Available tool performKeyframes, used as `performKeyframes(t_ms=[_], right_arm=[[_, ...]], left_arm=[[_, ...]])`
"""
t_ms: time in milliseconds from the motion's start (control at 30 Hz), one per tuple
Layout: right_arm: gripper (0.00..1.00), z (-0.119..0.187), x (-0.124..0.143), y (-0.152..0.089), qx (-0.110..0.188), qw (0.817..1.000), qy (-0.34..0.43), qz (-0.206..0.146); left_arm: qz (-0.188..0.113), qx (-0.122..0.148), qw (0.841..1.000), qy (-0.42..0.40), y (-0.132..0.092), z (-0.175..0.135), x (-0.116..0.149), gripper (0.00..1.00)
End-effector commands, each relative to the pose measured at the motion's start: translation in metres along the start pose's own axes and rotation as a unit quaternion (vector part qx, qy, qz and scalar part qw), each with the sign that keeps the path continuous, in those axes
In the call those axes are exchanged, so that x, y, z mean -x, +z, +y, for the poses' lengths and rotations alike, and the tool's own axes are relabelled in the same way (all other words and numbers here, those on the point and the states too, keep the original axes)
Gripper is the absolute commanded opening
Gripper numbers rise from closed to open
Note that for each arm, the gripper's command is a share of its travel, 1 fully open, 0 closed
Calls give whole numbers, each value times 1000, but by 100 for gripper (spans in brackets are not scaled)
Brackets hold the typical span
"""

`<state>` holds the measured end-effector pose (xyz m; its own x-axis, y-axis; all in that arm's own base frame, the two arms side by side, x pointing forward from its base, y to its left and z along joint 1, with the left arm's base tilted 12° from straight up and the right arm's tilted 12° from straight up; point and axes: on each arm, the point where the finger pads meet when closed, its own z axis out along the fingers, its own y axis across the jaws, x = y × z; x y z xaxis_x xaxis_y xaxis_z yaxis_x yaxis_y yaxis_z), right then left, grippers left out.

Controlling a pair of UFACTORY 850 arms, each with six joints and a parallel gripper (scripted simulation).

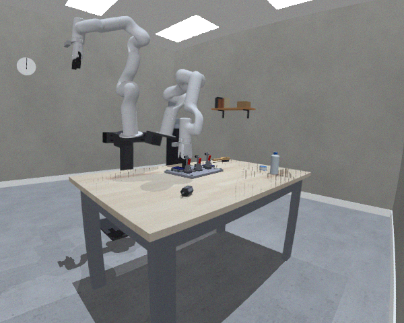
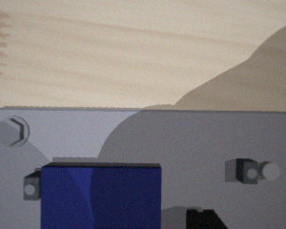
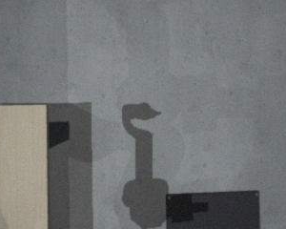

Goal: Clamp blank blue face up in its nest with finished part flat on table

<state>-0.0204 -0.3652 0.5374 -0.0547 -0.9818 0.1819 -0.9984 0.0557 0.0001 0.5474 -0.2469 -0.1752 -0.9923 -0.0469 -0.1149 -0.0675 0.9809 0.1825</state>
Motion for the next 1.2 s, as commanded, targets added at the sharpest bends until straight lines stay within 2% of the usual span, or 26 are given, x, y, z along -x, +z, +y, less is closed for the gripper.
performKeyframes(t_ms=[0,1167], right_arm=[[100,0,0,-1,0,1000,0,1],[100,0,0,-1,0,1000,0,1]], left_arm=[[-1,-1,1000,0,-1,-1,1,0],[-1,-1,1000,0,-1,-5,1,0]])
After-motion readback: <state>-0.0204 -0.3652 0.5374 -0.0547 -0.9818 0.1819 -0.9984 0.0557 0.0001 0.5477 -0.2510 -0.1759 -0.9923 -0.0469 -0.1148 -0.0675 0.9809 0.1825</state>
